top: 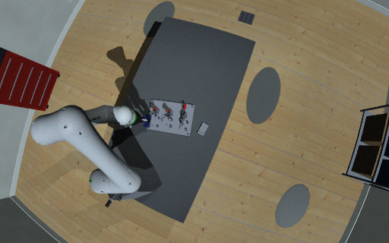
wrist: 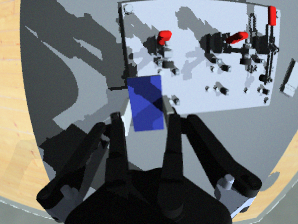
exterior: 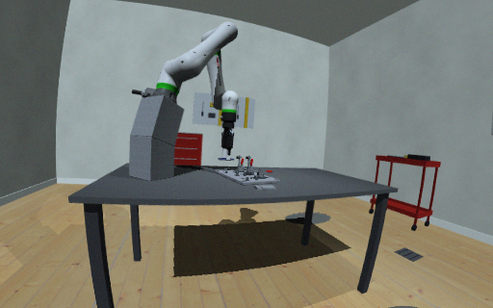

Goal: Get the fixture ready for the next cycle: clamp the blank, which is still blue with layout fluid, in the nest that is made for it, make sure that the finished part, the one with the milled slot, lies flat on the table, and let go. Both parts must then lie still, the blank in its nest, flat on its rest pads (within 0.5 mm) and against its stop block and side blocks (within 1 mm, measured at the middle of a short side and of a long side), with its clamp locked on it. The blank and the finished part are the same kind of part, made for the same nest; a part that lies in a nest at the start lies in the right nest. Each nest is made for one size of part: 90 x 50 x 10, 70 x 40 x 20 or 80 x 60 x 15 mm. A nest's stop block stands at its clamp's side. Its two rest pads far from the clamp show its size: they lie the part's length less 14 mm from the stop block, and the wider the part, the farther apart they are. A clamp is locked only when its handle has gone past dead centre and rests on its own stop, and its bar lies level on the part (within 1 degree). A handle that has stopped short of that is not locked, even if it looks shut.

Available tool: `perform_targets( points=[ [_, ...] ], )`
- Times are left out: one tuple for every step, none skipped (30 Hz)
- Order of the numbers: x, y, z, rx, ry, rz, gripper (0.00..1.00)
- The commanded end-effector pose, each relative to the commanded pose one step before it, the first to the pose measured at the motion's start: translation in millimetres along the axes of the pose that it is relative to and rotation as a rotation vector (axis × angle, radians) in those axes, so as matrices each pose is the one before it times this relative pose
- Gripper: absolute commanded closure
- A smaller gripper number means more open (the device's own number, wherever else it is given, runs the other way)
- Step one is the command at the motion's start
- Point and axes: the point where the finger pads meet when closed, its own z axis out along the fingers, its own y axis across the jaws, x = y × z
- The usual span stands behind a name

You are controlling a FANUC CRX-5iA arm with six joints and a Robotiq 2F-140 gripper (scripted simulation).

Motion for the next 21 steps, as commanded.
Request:
perform_targets(
  points=[
    [0.51, 12.7, 0.97, 0.00633, -0.00129, -0.00117, 1.0],
    [0.04, 2.96, 0.21, 0.00001, 0.00001, 0.0, 1.0],
    [0.04, 2.71, 0.19, -0.00001, -0.00001, 0.0, 1.0],
    [0.03, 2.4, 0.17, 0.00001, 0.00001, 0.0, 1.0],
    [0.03, 2.13, 0.15, -0.00001, -0.00001, 0.0, 1.0],
    [0.02, 1.82, 0.13, 0.00001, 0.00001, 0.0, 1.0],
    [0.02, 1.54, 0.11, 0.0, 0.0, 0.0, 1.0],
    [0.02, 1.26, 0.09, 0.0, 0.0, 0.0, 1.0],
    [0.01, 0.99, 0.07, 0.0, 0.0, 0.0, 1.0],
    [0.0, 0.0, 0.0, 0.0, 0.0, 0.0, 1.0],
    [0.0, 0.0, 0.0, 0.0, 0.0, 0.0, 1.0],
    [0.01, 0.74, 0.05, 0.0, 0.0, 0.0, 1.0],
    [0.01, 0.51, 0.04, 0.0, 0.0, 0.0, 1.0],
    [0.0, 0.32, 0.02, 0.0, 0.0, 0.0, 1.0],
    [0.0, 0.17, 0.01, 0.0, 0.0, 0.0, 1.0],
    [0.0, 0.07, 0.0, 0.0, 0.0, 0.0, 1.0],
    [0.0, 0.01, 0.0, 0.0, 0.0, 0.0, 1.0],
    [0.0, 0.0, 0.0, 0.0, 0.0, 0.0, 1.0],
    [0.0, 0.0, 0.0, 0.0, 0.0, 0.0, 1.0],
    [0.0, 0.0, 0.0, 0.0, 0.0, 0.0, 1.0],
    [0.0, 0.0, 0.0, 0.0, 0.0, 0.0, 1.0]
  ],
)
